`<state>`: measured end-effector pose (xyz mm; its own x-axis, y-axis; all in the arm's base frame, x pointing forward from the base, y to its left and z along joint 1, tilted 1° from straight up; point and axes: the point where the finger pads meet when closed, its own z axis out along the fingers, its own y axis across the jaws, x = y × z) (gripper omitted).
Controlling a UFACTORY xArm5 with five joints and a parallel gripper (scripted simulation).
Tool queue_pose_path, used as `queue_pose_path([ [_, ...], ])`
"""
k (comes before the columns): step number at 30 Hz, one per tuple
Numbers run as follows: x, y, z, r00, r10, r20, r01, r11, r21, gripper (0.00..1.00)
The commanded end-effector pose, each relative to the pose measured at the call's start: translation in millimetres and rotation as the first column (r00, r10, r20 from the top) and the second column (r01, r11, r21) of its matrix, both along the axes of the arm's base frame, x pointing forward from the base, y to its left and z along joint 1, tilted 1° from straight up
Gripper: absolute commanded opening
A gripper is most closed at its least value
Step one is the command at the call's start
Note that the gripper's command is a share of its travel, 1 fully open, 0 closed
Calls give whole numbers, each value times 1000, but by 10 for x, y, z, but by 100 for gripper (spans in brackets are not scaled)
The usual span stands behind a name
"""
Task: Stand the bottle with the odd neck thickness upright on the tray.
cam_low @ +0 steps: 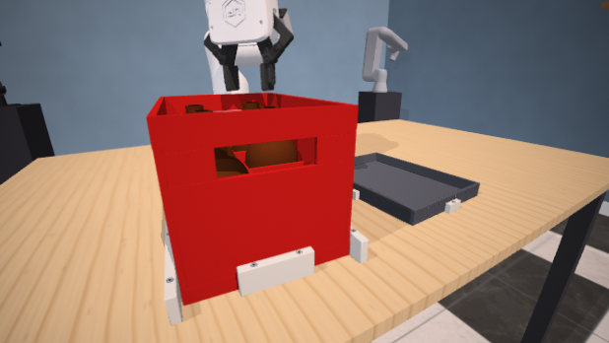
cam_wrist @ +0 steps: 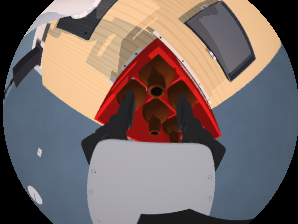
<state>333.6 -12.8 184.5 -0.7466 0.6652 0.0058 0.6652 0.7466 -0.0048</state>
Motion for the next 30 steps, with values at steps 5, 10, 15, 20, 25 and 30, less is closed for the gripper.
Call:
queue_pose_path([
  [5,10,0,-1,1000,0,3,0,1000,0,65],
  [10,9,0,-23,1000,0,3,0,1000,0,65],
  [15,8,1,-65,1000,0,3,0,1000,0,65],
  [20,8,0,-119,1000,0,3,0,1000,0,65],
  [25,7,-1,-156,1000,0,3,0,1000,0,65],
  [30,7,-2,-219,1000,0,3,0,1000,0,65],
])
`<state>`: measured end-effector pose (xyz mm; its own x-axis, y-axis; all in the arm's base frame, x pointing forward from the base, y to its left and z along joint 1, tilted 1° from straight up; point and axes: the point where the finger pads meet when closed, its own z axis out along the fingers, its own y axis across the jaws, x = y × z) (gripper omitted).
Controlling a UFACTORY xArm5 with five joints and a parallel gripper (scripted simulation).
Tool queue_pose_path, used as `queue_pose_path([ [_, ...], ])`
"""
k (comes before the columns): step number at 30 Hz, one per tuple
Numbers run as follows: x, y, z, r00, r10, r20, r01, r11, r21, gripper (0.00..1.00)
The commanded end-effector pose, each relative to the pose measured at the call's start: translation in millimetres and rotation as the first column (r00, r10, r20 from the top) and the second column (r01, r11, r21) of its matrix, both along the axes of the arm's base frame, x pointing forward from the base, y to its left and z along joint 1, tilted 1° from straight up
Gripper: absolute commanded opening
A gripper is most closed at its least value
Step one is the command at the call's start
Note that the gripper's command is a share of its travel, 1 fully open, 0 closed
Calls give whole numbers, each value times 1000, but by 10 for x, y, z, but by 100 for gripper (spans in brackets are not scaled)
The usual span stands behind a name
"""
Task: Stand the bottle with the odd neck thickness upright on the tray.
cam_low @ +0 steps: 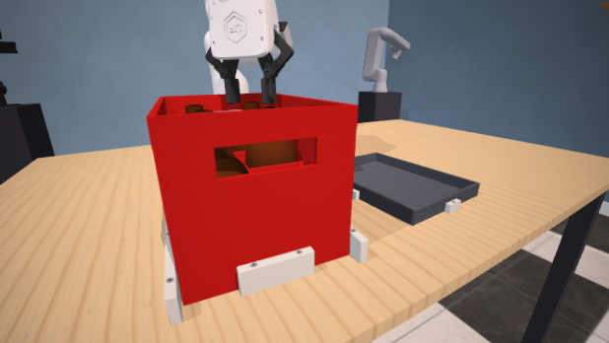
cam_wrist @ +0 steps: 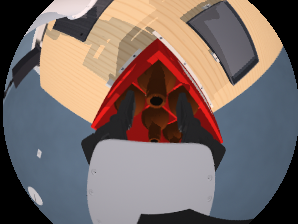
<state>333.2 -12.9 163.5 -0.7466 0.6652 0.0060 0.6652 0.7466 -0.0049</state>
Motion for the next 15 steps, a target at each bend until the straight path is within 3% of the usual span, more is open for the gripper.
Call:
queue_pose_path([
  [1,11,-1,-22,1000,0,4,0,1000,0,65],
  [15,10,-4,-143,1000,0,4,0,1000,0,65],
])
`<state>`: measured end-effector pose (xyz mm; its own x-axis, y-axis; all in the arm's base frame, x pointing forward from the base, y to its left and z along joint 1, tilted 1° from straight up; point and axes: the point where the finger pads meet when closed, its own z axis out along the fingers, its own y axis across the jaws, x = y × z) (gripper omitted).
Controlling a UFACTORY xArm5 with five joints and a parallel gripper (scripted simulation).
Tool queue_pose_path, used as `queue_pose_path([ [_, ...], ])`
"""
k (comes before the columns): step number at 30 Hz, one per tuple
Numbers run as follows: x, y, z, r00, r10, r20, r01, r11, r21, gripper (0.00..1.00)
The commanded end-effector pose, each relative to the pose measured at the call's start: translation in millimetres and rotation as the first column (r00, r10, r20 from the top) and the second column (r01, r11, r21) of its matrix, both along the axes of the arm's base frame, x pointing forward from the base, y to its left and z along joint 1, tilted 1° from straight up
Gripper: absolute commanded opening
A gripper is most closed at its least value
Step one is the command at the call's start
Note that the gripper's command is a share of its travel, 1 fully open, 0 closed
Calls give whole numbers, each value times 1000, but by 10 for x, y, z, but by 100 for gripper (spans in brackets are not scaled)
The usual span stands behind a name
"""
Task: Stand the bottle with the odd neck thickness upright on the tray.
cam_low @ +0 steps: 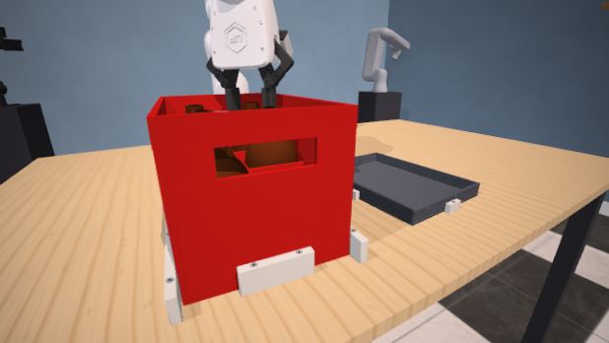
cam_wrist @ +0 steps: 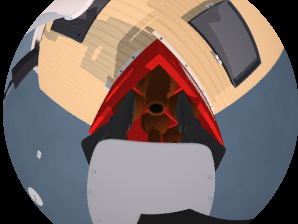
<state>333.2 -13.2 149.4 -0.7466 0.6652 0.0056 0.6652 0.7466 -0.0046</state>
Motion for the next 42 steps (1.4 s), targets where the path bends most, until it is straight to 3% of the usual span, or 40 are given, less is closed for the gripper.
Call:
queue_pose_path([
  [1,10,-1,-9,1000,0,3,0,1000,0,65],
  [26,9,-1,-43,1000,0,3,0,1000,0,65],
  [27,9,-1,-43,1000,0,3,0,1000,0,0],
  [42,9,-1,-43,1000,0,3,0,1000,0,0],
])
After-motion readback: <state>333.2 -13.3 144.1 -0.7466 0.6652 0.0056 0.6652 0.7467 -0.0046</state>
